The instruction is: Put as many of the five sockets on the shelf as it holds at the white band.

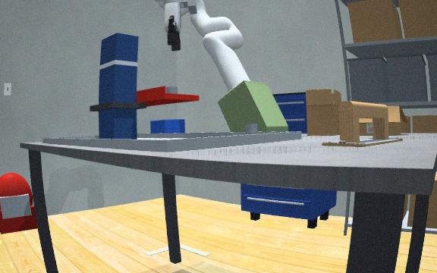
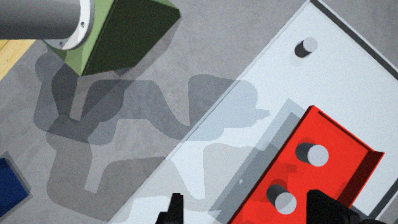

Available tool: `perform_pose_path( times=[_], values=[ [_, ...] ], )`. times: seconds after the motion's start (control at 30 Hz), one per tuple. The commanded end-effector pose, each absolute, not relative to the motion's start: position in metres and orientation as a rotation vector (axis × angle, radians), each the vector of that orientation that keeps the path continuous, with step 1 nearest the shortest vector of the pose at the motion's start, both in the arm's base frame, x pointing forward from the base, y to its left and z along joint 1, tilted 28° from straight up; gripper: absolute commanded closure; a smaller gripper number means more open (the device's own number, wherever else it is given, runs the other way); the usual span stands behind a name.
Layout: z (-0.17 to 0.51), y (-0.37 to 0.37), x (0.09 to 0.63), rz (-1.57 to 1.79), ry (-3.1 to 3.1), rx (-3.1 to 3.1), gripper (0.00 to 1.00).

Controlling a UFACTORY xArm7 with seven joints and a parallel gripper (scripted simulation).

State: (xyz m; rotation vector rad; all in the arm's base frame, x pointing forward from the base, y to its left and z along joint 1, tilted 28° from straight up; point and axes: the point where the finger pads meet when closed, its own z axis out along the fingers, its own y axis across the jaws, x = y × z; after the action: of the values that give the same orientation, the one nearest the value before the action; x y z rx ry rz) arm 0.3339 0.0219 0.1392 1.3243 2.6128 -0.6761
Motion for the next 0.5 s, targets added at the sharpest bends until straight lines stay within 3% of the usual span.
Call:
perform_pose_path(
  times=[0.0, 0.47],
  values=[
    [0.14, 0.027, 0.325, -0.635, 2.406, 1.553, 0.0],
    [0.14, 0.033, 0.309, -0.554, 2.034, 1.908, 0.0]
  ],
)
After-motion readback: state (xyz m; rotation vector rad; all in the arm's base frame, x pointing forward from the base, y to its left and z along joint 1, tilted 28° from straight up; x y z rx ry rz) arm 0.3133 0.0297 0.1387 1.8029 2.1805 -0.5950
